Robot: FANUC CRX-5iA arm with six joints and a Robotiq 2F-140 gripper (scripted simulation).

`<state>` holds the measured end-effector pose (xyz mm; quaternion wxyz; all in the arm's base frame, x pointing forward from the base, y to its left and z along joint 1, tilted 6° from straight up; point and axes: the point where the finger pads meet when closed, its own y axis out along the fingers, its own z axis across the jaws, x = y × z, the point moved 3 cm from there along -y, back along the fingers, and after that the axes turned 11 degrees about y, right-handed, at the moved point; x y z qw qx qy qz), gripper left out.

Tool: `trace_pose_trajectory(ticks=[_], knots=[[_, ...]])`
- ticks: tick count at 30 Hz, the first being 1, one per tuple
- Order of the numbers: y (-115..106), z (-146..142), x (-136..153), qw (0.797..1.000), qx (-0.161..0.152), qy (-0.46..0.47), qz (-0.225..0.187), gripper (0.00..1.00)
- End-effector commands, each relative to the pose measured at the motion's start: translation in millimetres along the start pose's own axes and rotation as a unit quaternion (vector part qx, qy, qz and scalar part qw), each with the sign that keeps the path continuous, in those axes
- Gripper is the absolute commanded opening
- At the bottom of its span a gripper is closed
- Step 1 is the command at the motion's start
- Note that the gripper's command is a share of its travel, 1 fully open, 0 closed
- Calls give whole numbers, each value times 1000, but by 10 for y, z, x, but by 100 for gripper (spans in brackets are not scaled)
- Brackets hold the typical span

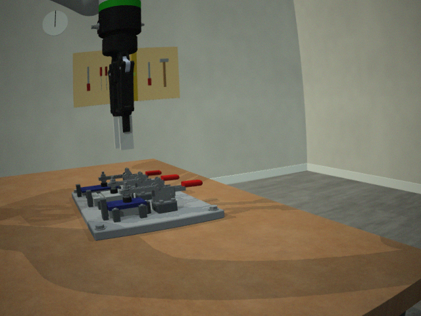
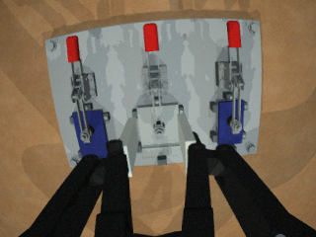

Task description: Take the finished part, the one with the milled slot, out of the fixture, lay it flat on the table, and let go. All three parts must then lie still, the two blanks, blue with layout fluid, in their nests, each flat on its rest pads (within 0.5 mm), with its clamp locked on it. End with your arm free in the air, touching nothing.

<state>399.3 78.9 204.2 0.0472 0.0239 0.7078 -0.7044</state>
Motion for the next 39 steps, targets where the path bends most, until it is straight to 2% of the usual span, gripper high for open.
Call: trace_pose_trajectory(ticks=[1,11,30,39], knots=[[-1,-61,-309,1000,0,0,-1,28],[0,-166,-847,1000,0,0,-1,28],[45,-181,-922,1000,0,0,-1,28],[264,-181,-922,1000,0,0,-1,28]])
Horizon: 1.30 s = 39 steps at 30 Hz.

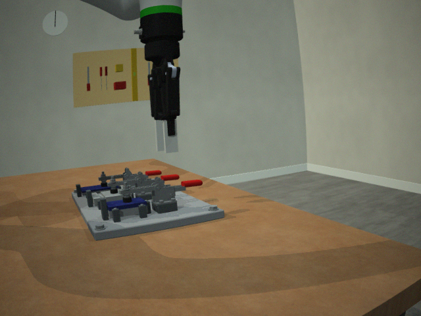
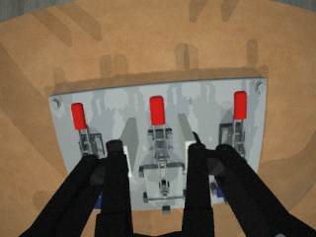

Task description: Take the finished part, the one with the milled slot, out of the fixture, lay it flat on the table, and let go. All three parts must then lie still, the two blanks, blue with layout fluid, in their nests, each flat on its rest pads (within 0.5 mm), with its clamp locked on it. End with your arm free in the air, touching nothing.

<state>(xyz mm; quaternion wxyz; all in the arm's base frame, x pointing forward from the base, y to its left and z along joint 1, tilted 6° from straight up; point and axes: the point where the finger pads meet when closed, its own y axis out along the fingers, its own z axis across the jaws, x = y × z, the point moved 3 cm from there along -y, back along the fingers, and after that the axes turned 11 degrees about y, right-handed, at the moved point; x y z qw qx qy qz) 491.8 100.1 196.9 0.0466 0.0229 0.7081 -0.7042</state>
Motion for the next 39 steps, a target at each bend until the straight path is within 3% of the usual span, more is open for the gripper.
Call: trace_pose_trajectory(ticks=[1,16,39], knots=[[128,-1,-3,1000,0,0,0,28],[409,-1,-3,1000,0,0,0,28],[422,-1,-3,1000,0,0,0,28]])
